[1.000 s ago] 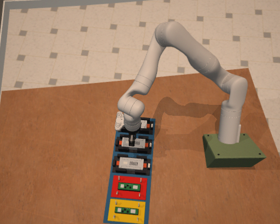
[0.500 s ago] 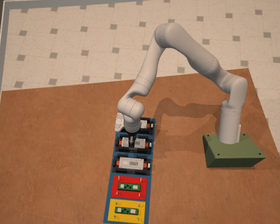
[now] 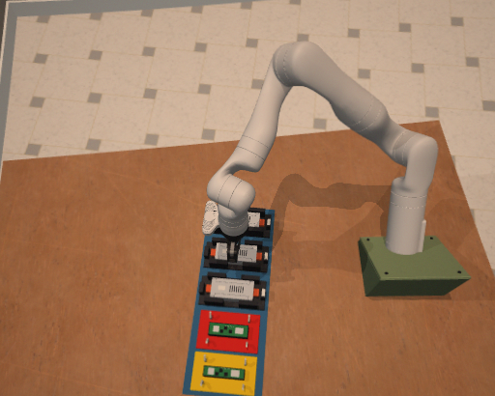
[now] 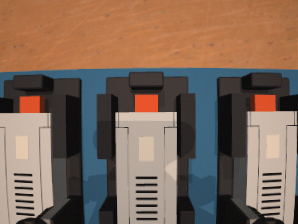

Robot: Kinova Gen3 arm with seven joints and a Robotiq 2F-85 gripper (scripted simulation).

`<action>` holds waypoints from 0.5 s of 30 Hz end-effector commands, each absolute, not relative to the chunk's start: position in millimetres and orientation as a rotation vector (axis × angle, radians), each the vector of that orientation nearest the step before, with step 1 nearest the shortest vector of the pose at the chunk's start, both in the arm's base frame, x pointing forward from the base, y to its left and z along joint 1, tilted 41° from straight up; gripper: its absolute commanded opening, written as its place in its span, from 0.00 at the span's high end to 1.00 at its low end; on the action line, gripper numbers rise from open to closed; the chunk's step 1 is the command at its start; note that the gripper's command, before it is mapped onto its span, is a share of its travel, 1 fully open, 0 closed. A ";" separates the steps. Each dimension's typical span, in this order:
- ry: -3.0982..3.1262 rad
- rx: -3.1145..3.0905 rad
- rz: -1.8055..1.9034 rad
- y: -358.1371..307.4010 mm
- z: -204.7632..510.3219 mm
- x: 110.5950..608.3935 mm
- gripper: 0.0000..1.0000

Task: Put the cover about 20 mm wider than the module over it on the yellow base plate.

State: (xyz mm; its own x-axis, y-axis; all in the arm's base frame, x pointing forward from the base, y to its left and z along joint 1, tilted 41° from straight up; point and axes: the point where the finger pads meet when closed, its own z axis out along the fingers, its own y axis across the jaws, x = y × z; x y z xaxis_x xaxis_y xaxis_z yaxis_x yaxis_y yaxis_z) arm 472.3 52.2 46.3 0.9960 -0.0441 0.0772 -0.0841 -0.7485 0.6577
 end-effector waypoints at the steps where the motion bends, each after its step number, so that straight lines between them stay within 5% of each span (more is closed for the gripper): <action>1: -0.088 2.419 0.076 53.0 46.1 472.7 0.00; 15: -0.088 2.419 0.076 52.2 39.9 473.2 0.00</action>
State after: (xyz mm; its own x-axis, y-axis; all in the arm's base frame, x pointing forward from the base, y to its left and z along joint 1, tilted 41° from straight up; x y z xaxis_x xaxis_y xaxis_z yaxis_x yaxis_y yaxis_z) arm 472.9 51.3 39.6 0.9960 -0.0441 0.0772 -0.0841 -0.7485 0.6577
